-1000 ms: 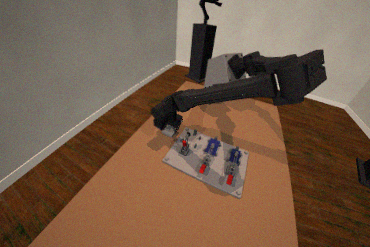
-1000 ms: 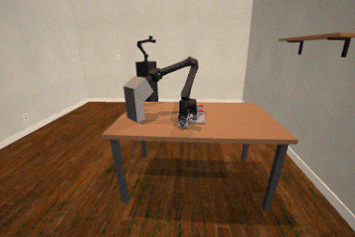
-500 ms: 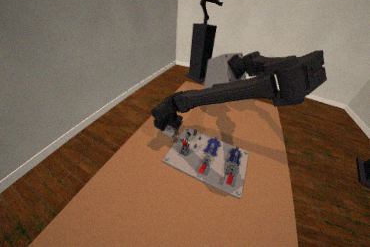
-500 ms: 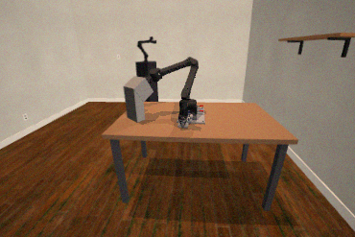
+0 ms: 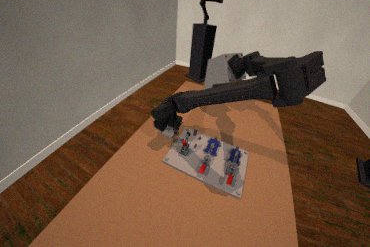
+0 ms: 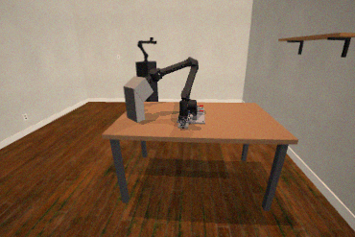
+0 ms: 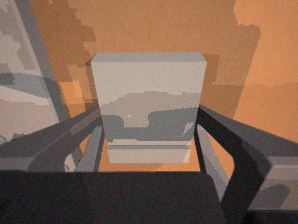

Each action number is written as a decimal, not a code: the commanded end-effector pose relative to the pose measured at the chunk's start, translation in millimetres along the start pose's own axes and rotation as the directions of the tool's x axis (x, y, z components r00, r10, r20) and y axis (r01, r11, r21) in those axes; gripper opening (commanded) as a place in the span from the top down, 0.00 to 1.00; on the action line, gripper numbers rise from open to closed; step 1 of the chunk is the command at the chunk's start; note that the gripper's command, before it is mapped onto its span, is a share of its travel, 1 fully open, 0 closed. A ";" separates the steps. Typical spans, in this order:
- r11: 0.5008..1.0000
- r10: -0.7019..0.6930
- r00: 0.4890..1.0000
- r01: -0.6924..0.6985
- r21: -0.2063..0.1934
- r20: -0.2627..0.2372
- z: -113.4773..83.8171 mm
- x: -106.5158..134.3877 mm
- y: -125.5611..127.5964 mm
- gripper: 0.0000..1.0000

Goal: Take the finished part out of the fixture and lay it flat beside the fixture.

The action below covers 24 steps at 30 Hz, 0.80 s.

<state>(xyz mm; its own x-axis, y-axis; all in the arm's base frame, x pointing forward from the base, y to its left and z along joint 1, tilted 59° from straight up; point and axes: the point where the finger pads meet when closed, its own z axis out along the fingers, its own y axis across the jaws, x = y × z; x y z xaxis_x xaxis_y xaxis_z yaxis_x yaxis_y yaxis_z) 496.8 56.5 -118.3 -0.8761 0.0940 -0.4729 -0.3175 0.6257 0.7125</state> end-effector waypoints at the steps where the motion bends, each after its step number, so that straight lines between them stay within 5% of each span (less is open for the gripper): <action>1: 1.000 -0.004 1.000 0.004 0.003 0.006 1.3 -3.3 -0.7 1.00; 24: 1.000 -0.007 1.000 0.007 0.003 0.006 1.8 -4.9 -0.5 1.00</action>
<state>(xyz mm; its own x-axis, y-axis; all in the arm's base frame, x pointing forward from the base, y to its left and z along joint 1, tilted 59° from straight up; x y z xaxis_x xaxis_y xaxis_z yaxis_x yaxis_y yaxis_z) 497.5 56.7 -118.9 -0.8760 0.0938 -0.4732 -0.3179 0.6257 0.7124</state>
